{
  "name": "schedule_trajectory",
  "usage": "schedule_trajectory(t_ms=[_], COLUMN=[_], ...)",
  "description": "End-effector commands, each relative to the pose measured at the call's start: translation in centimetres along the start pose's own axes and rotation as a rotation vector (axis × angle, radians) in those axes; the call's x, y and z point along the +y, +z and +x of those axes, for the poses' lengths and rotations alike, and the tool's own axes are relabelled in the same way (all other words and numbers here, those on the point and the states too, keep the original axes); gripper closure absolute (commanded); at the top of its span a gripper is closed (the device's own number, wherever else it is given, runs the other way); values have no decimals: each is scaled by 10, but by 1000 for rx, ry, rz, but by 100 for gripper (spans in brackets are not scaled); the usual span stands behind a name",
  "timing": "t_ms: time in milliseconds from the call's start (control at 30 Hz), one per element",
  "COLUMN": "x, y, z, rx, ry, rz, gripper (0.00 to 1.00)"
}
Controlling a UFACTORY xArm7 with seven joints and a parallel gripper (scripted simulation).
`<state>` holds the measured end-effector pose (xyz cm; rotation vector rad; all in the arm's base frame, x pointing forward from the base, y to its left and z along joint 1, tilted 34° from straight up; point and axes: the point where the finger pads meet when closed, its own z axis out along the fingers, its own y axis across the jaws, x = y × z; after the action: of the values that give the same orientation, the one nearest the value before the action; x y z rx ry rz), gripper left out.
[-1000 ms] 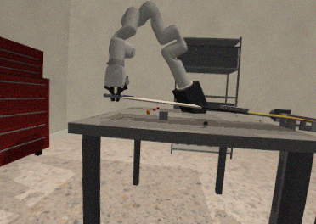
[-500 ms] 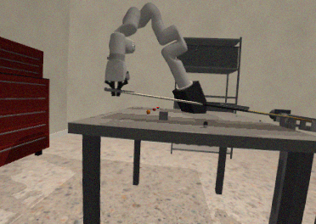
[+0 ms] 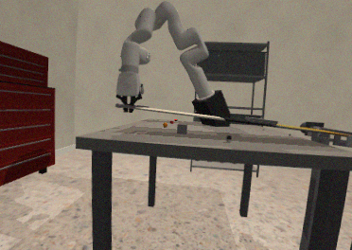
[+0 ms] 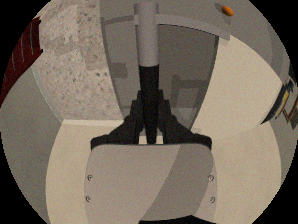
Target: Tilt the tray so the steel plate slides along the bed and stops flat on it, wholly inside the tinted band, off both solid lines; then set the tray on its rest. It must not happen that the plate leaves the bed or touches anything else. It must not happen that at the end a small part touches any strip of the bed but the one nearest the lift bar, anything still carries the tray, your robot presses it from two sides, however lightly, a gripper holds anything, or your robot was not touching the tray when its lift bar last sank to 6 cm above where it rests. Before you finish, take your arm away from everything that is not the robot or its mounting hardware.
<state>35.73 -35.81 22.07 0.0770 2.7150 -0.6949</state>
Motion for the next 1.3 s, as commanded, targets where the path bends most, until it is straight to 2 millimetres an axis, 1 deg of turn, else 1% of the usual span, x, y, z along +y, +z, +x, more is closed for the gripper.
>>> schedule_trajectory(t_ms=[0,400,467,533,567,600,633,667,733,767,800,967,1000,1267], x=[-1,-1,1,5,7,8,7,5,1,0,-1,-1,-1,-1], y=[5,6,-20,-58,-71,-77,-71,-58,-20,-6,-1,-1,6,6], z=[-2,-2,-1,-1,-1,-1,-1,-1,-1,-2,-2,-2,-2,-2], rx=[-3,-3,-3,-3,-3,-3,-3,-3,-3,-3,-3,-3,-3,-3], ry=[1,1,1,1,1,1,1,1,1,1,1,1,1,1], rz=[-2,-2,-2,-2,-2,-2,-2,-2,-2,-2,-2,-2,-2,-2], gripper=[100,100,100,100,100,100,100,100,100,100,100,100,100,100])
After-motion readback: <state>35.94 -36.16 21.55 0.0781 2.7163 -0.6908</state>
